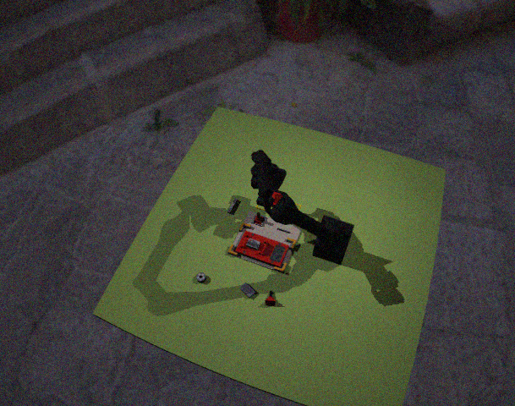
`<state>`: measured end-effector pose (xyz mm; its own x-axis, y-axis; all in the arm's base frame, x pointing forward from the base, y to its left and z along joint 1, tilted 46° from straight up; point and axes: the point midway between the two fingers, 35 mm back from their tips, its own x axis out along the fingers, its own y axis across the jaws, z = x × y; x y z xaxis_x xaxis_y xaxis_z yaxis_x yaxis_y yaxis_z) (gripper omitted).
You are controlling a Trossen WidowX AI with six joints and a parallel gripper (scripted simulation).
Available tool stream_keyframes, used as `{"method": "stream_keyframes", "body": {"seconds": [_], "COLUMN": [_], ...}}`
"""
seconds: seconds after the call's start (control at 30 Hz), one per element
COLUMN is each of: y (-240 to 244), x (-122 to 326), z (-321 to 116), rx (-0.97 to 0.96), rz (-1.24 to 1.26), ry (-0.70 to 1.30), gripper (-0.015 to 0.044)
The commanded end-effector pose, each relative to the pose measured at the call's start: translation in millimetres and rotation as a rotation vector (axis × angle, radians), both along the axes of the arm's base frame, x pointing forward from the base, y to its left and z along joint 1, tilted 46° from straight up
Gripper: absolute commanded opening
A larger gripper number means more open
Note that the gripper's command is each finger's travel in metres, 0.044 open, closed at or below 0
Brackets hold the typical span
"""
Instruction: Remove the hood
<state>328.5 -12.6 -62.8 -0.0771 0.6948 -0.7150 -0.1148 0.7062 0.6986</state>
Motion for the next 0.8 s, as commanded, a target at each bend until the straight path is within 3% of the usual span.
{"method": "stream_keyframes", "body": {"seconds": [0.0,0.77], "y": [-18.9,-20.1], "x": [-7.1,-11.9], "z": [-18.6,-38.0], "rx": [0.007,0.013], "rz": [0.004,0.005], "ry": [-0.001,-0.002], "gripper": [0.0,0.0]}}
